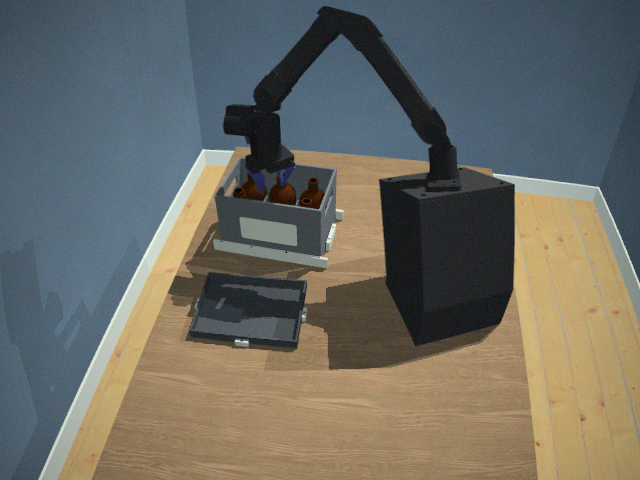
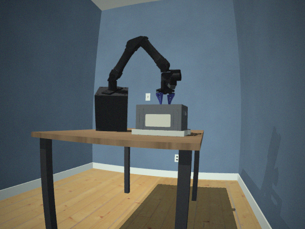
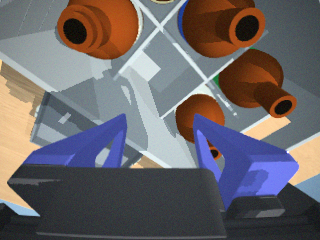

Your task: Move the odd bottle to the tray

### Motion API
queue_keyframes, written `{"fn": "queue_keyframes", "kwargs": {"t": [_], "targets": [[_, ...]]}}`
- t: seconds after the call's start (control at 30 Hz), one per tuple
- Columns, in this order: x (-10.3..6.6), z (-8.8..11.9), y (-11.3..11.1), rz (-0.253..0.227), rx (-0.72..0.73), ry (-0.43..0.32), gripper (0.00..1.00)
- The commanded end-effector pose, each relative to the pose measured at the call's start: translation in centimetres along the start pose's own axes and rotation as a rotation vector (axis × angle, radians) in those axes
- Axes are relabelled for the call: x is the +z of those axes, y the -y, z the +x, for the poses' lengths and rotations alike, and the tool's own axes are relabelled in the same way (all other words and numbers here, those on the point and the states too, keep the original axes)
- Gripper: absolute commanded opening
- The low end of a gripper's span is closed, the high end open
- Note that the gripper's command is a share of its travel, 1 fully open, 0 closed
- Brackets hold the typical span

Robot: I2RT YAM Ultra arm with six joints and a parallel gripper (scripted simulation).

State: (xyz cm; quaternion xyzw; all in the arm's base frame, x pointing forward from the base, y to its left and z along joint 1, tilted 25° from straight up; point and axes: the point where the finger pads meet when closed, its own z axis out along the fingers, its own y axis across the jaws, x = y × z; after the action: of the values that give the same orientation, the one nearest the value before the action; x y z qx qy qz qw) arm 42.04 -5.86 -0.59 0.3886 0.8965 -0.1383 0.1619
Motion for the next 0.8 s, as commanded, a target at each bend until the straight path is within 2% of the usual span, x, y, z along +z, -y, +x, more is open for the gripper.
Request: {"fn": "queue_keyframes", "kwargs": {"t": [0.0,0.37,0.4,0.53,0.7,0.77], "targets": [[-0.1,-0.3,-0.3,-0.011,0.0,0.014,0.61],[0.2,-0.1,-0.1,-0.007,-0.003,0.009,0.61],[-0.5,-0.4,-0.4,-0.021,-0.002,0.022,0.61],[0.9,0.4,0.2,0.006,-0.012,-0.003,0.61],[0.6,-0.5,-0.3,-0.013,0.0,0.017,0.61],[1.3,0.0,-0.2,-0.004,-0.007,0.007,0.61]]}}
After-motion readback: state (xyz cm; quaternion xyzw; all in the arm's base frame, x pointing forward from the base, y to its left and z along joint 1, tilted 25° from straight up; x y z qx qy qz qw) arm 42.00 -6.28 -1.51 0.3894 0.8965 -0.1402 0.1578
